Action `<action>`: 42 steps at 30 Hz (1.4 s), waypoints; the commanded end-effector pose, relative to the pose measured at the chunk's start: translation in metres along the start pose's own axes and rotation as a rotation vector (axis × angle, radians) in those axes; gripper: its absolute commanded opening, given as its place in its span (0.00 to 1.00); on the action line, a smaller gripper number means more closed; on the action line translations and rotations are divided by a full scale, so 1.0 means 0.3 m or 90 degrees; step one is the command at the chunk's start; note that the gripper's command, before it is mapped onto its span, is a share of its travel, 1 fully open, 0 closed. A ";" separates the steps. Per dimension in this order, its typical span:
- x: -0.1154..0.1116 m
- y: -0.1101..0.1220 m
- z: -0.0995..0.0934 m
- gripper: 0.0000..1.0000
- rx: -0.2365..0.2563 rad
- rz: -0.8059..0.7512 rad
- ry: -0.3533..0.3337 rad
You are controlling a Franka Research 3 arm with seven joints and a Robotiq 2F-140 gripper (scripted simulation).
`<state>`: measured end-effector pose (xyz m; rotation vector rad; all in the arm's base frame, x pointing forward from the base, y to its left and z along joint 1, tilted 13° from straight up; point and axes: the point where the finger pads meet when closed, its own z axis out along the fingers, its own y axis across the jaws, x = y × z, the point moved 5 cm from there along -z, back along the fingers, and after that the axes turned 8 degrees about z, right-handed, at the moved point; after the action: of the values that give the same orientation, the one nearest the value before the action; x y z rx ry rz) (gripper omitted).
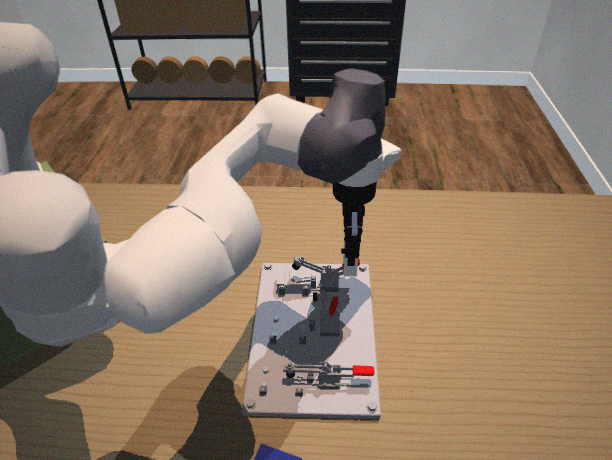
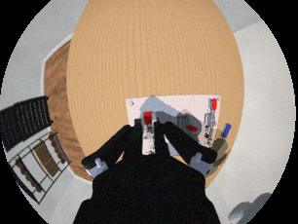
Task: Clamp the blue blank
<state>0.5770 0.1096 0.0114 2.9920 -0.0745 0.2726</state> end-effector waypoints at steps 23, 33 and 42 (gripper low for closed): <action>-0.072 0.005 -0.029 0.00 -0.001 0.001 -0.006; -0.088 0.007 -0.030 0.00 -0.001 0.001 -0.006; -0.099 0.008 -0.030 0.00 -0.001 0.001 -0.006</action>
<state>0.5540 0.1088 0.0186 2.9950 -0.0745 0.2837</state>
